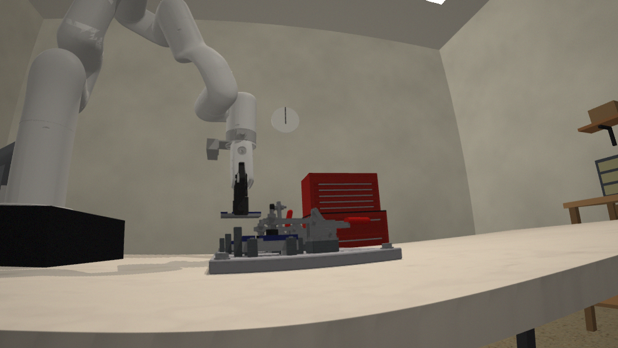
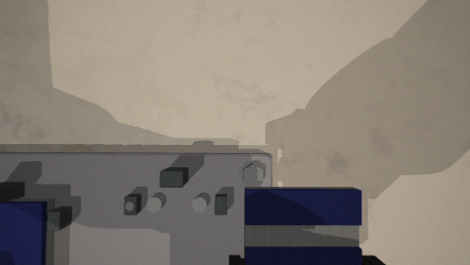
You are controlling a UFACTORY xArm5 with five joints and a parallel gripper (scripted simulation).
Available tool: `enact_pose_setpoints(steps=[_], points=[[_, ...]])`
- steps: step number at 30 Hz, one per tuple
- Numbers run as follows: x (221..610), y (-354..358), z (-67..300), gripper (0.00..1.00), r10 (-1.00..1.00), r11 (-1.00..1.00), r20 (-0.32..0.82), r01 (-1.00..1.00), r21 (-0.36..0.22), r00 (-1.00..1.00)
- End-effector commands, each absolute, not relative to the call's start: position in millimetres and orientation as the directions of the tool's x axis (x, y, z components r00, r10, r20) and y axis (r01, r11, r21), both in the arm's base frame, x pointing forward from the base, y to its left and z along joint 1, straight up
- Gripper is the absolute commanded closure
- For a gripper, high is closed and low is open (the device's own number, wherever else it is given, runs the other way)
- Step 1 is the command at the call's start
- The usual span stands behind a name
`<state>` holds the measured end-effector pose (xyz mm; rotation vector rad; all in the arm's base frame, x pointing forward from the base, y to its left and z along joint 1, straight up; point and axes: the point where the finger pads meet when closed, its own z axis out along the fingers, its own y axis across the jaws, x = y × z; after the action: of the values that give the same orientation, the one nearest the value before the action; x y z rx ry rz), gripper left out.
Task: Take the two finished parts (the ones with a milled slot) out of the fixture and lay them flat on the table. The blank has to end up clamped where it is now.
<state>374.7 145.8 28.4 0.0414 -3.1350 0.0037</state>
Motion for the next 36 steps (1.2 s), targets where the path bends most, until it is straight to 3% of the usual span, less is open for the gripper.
enact_pose_setpoints(steps=[1,36], points=[[375.8,156.1,29.2,1.00,-0.026,1.000,0.004,-0.026,-0.001,-1.000],[374.8,198.8,29.0,1.00,-0.026,1.000,0.004,-0.026,-0.002,-1.000]])
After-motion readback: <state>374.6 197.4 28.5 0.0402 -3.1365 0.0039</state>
